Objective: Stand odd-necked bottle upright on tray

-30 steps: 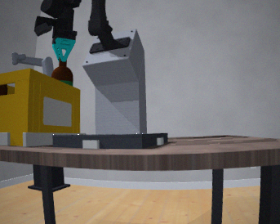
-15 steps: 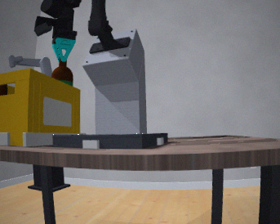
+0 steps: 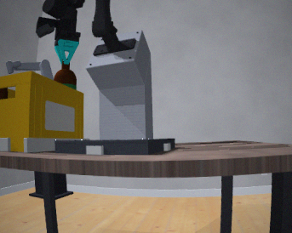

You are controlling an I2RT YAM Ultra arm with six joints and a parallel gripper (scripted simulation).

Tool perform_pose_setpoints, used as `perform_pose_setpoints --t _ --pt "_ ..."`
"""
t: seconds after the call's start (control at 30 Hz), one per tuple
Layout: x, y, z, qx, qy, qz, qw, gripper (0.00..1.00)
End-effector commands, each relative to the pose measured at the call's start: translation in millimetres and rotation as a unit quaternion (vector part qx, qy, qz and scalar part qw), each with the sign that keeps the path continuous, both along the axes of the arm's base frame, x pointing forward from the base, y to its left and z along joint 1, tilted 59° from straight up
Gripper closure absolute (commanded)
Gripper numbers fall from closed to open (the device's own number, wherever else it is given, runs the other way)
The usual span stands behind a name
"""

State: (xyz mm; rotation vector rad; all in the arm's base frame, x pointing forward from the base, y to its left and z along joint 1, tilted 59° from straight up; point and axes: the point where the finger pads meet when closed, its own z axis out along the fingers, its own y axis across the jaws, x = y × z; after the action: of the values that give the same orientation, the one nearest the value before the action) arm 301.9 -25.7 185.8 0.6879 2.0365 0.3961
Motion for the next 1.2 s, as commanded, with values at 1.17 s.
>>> perform_pose_setpoints --t 1.17 --pt "-31.1 -3.6 41.6 -0.008 -0.027 -0.004 1.000 1.00"
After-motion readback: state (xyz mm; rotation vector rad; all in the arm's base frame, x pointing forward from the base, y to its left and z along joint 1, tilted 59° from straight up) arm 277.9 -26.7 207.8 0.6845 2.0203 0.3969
